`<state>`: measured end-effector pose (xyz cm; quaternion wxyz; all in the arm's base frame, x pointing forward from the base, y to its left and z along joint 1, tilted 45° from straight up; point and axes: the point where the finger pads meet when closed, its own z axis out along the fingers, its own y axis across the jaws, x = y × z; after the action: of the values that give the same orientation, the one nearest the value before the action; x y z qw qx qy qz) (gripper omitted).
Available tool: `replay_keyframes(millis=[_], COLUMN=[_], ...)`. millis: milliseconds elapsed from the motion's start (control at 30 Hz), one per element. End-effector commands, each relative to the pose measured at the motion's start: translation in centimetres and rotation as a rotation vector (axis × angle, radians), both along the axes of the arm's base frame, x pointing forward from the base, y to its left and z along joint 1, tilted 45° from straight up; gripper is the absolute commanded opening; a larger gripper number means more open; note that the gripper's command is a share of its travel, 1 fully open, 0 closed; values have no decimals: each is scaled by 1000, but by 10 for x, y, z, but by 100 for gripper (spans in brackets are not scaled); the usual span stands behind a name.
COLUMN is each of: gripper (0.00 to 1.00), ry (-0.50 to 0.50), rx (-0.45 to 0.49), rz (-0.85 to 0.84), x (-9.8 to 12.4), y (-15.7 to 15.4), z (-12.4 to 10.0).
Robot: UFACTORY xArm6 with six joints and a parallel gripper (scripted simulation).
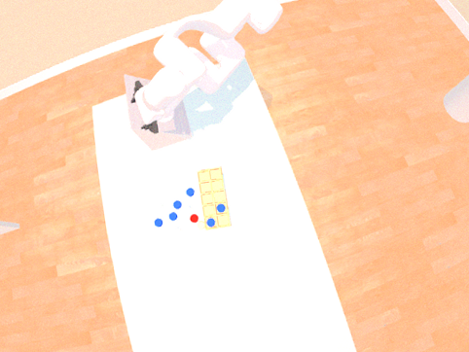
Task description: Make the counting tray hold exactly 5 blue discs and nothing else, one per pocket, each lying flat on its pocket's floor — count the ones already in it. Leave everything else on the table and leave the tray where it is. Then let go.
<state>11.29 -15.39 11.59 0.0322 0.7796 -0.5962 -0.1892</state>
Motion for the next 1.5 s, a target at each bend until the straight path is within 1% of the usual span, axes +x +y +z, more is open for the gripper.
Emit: replay_keyframes(millis=[0, 533, 567, 633, 700, 767, 833, 933, 1033, 1100, 1200, 1300, 1400, 1467], gripper=[100, 100, 47, 47, 47, 47, 47, 47, 47, 47, 47, 47, 47, 47], ry=[-2, -2, -2, -5, -17, -39, -72, -142, -226, -226, -312, -385, -435, -455], rx=[-2, -2, -2, 5, 28, 70, 131, 248, 371, 371, 477, 552, 594, 609], rz=[0, 0, 0, 2, 8, 20, 35, 57, 71, 71, 69, 56, 40, 33], x=[1, 1, 1, 3, 11, 27, 51, 100, 160, 160, 216, 260, 286, 295], y=[-1, -1, -1, -1, -1, 0, 0, 0, 2, 2, 6, 13, 20, 24], z=[1, 1, 1, 0, 0, -2, -6, -20, -48, -48, -90, -137, -178, -196])
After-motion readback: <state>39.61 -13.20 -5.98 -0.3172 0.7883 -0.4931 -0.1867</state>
